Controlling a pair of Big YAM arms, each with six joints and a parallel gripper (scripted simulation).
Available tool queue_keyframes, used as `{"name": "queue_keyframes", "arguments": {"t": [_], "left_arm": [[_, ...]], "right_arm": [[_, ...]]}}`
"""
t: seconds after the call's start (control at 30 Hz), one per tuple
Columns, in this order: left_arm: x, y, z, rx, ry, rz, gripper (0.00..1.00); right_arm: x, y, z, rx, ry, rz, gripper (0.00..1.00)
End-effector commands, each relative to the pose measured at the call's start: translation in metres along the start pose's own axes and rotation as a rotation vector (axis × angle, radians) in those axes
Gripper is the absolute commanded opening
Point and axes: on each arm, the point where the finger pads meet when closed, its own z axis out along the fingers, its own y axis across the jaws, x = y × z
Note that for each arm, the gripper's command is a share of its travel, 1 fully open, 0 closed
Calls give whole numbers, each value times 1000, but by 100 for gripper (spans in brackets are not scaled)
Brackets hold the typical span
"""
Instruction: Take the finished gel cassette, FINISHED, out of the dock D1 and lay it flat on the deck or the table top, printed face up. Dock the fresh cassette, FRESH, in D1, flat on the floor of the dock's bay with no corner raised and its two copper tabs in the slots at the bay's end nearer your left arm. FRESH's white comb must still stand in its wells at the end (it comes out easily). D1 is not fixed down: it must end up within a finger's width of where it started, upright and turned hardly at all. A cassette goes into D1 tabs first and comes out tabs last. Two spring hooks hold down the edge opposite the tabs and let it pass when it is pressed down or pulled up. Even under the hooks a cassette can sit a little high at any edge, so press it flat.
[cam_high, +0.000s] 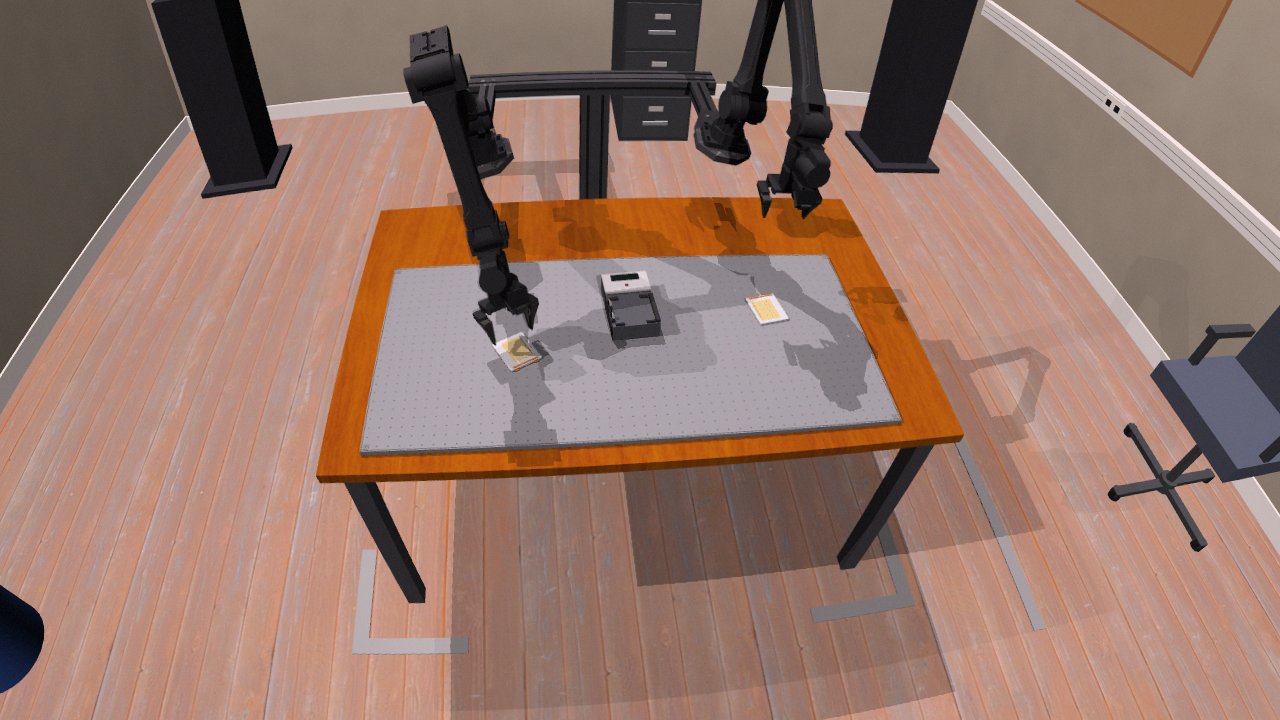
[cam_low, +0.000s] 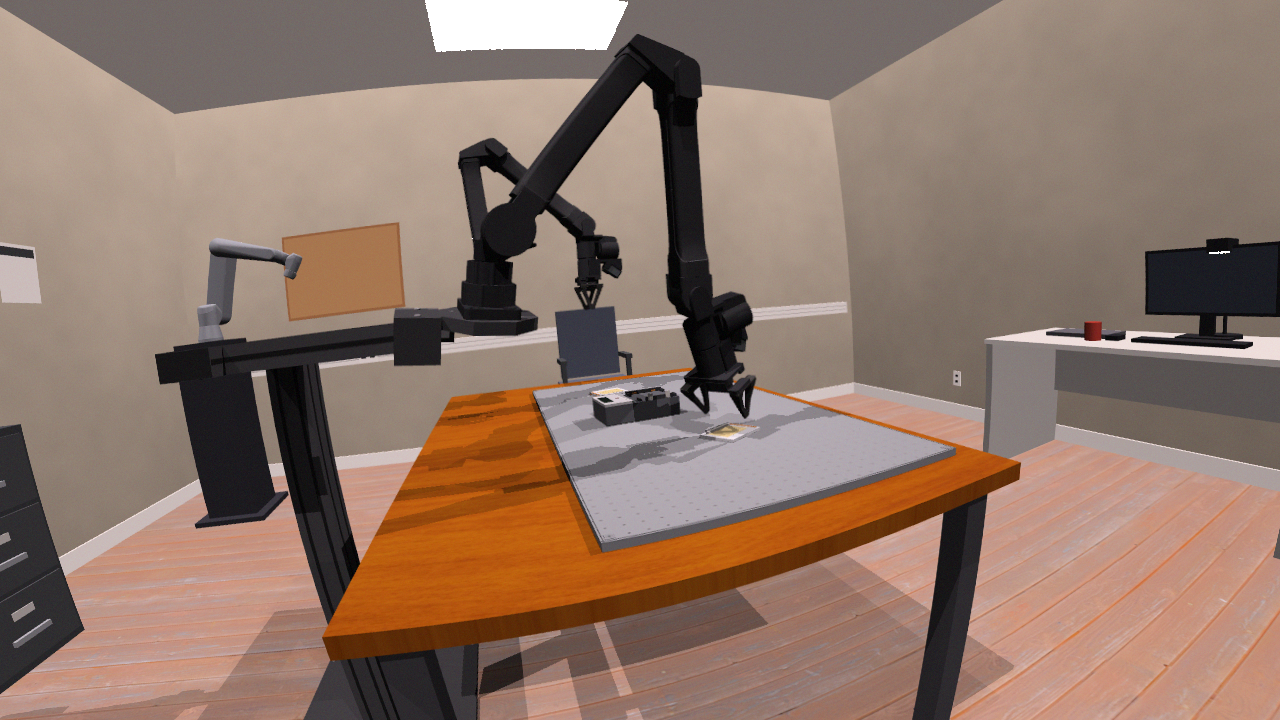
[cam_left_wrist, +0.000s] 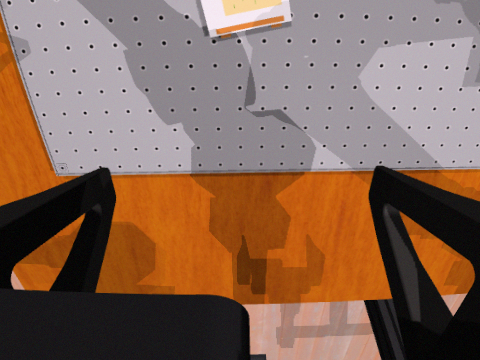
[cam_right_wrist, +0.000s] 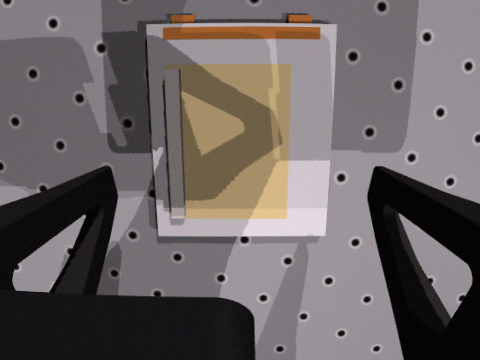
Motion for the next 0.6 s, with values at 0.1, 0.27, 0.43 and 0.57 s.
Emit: {"name": "queue_keyframes", "arguments": {"t": [0.1, 0.27, 0.43, 0.57], "left_arm": [[-17, 0, -13, -5, -33, -4, 100], [-17, 0, -13, -5, -33, -4, 100], [-17, 0, -13, -5, -33, -4, 100], [-17, 0, -13, -5, -33, -4, 100]], "right_arm": [[-5, -8, 7, 11, -20, -4, 98], [-5, -8, 7, 11, -20, -4, 98], [-3, -8, 12, 11, -20, -3, 98], [-2, -8, 15, 11, -20, -3, 98]]}}
